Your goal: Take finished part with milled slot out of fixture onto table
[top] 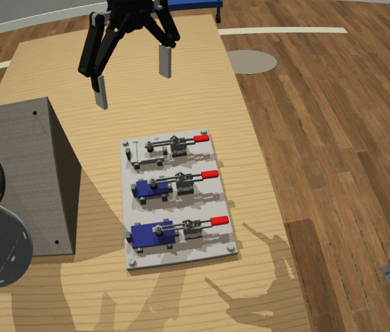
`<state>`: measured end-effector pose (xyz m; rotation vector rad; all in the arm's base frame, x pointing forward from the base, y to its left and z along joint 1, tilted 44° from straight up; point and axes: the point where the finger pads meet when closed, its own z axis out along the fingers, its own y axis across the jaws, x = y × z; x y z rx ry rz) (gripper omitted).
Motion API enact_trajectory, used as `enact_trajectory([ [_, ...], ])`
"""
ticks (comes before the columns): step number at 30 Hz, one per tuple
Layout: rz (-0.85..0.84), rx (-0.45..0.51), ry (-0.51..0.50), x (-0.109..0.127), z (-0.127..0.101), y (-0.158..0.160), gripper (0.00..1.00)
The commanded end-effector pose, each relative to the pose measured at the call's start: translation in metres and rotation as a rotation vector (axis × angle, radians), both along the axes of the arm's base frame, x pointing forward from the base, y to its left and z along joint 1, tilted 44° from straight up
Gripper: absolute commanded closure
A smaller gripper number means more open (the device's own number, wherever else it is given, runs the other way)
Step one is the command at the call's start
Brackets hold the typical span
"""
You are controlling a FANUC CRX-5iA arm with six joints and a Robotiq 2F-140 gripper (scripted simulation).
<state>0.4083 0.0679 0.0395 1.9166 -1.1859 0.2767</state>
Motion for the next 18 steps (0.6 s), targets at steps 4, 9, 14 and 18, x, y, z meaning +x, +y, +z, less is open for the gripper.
enact_trajectory([
  [4, 0.174, 0.085, 0.153, -0.002, -0.018, -0.003, 0.0],
  [9, 0.272, 0.125, 0.237, -0.003, -0.028, -0.005, 0.0],
  [14, 0.353, 0.157, 0.306, -0.004, -0.036, -0.006, 0.0],
  [18, 0.353, 0.157, 0.306, -0.004, -0.036, -0.006, 0.0],
])
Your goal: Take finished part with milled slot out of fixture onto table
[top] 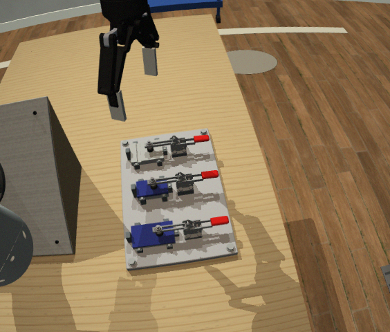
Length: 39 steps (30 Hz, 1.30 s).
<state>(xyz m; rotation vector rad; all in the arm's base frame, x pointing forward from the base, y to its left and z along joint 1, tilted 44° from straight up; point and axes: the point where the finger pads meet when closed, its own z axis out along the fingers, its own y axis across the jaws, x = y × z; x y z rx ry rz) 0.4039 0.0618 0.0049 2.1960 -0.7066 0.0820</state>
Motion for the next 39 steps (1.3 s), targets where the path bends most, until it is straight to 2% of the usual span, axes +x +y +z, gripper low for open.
enact_trajectory([
  [1, 0.016, 0.01, 0.014, 0.0, -0.001, 0.0, 0.0],
  [7, 0.016, 0.01, 0.014, 0.0, -0.001, 0.0, 0.0],
  [9, 0.131, 0.053, 0.107, -0.002, -0.012, -0.002, 0.0],
  [14, 0.221, 0.084, 0.179, -0.004, -0.021, -0.003, 0.0],
  [26, 0.221, 0.084, 0.179, -0.004, -0.021, -0.003, 0.0],
  [31, 0.329, 0.119, 0.263, -0.006, -0.03, -0.004, 0.0],
  [39, 0.337, 0.122, 0.269, -0.006, -0.031, -0.005, 0.0],
])
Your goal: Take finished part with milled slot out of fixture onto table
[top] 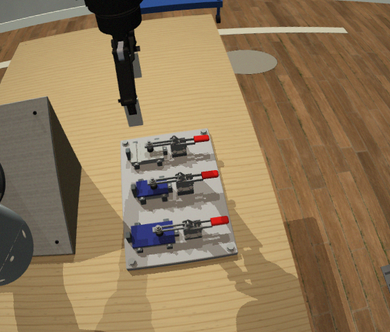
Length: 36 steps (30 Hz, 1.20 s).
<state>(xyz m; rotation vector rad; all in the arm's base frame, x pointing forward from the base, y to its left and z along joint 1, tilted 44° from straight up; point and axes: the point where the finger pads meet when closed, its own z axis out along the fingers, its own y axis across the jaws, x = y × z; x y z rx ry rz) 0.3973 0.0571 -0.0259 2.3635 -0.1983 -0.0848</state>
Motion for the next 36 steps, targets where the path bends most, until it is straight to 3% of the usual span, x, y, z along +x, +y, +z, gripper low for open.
enact_trajectory([
  [1, 0.003, 0.002, 0.002, 0.0001, -0.0002, 0.0002, 0.0],
  [3, 0.003, 0.002, 0.002, 0.0001, -0.0002, 0.0002, 0.0],
  [4, 0.003, 0.002, 0.002, 0.0001, -0.0002, 0.0002, 1.0],
  [36, 0.003, 0.002, 0.002, 0.0001, -0.0001, 0.0002, 1.0],
])
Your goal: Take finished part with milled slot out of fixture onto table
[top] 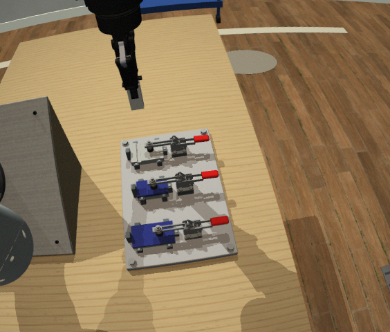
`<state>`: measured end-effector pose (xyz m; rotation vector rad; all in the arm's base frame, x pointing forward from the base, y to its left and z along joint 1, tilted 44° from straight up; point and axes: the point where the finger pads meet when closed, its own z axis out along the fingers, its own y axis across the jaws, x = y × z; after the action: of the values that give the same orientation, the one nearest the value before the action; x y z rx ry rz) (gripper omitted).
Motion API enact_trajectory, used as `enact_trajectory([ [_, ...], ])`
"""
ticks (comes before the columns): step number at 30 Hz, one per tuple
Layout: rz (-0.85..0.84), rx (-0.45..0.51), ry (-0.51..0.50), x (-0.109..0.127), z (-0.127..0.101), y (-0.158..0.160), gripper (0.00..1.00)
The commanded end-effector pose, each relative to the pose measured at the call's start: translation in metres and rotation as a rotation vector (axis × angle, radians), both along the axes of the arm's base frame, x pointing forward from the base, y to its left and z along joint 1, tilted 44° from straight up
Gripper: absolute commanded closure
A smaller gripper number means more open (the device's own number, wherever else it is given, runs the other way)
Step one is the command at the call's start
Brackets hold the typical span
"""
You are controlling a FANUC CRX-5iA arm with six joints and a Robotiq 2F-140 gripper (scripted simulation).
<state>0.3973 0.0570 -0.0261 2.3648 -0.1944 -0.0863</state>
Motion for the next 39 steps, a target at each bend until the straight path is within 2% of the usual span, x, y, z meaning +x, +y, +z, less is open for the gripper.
enact_trajectory([
  [1, 0.0, 0.0, 0.0, 0.0001, 0.0001, 0.0002, 1.0],
  [35, 0.0, 0.0, 0.0, 0.0001, 0.0001, 0.0002, 1.0],
  [36, 0.0, 0.0, 0.0, 0.0001, 0.0001, 0.0002, 0.42],
  [39, 0.0, 0.0, 0.0, 0.0001, 0.0001, 0.0002, 0.42],
])
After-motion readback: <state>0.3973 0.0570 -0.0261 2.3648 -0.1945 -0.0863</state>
